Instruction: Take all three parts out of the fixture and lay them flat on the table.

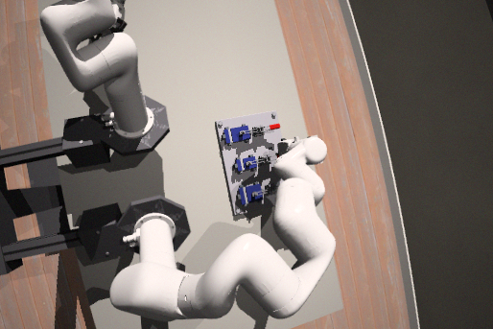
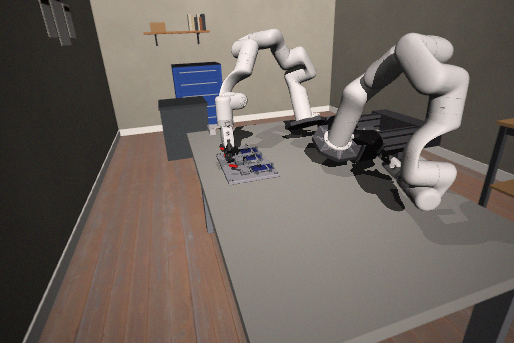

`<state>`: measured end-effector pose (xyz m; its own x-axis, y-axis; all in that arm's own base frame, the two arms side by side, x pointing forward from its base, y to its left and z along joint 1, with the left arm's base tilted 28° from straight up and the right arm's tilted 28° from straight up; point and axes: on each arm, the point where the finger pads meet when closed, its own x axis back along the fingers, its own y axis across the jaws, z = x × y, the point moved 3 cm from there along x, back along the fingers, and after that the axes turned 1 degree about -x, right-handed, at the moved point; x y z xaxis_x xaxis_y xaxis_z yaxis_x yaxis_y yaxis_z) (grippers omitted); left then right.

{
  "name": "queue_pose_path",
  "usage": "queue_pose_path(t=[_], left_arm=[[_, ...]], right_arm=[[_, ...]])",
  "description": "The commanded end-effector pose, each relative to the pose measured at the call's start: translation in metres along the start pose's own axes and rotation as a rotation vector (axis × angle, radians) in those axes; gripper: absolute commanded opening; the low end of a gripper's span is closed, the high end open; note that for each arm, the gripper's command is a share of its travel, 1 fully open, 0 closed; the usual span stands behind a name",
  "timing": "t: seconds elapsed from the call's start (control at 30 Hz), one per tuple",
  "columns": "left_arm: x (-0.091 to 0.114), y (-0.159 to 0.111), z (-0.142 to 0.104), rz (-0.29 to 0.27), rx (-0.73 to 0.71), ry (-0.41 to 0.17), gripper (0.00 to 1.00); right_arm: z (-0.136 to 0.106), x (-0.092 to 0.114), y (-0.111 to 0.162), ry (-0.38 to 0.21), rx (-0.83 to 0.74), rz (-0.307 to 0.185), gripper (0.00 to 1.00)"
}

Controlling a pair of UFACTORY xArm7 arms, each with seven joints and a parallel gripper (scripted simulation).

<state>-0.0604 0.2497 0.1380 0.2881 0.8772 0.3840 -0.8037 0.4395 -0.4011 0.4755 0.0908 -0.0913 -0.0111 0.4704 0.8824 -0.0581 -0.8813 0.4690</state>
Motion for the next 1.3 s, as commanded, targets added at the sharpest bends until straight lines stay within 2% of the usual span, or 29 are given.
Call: queue_pose_path(t=[0.0,0.57,1.27], left_arm=[[0.001,0.0,0.0,-0.001,0.001,-0.001,1.0],[0.001,0.0,0.0,-0.001,0.001,-0.001,1.0],[0.001,0.0,0.0,-0.001,0.001,-0.001,1.0]], right_arm=[[0.001,0.002,-0.001,0.004,0.0,0.003,0.0],[-0.003,0.007,-0.001,0.004,0.0,0.003,0.0],[-0.019,0.02,-0.001,0.004,0.0,0.003,0.0]])
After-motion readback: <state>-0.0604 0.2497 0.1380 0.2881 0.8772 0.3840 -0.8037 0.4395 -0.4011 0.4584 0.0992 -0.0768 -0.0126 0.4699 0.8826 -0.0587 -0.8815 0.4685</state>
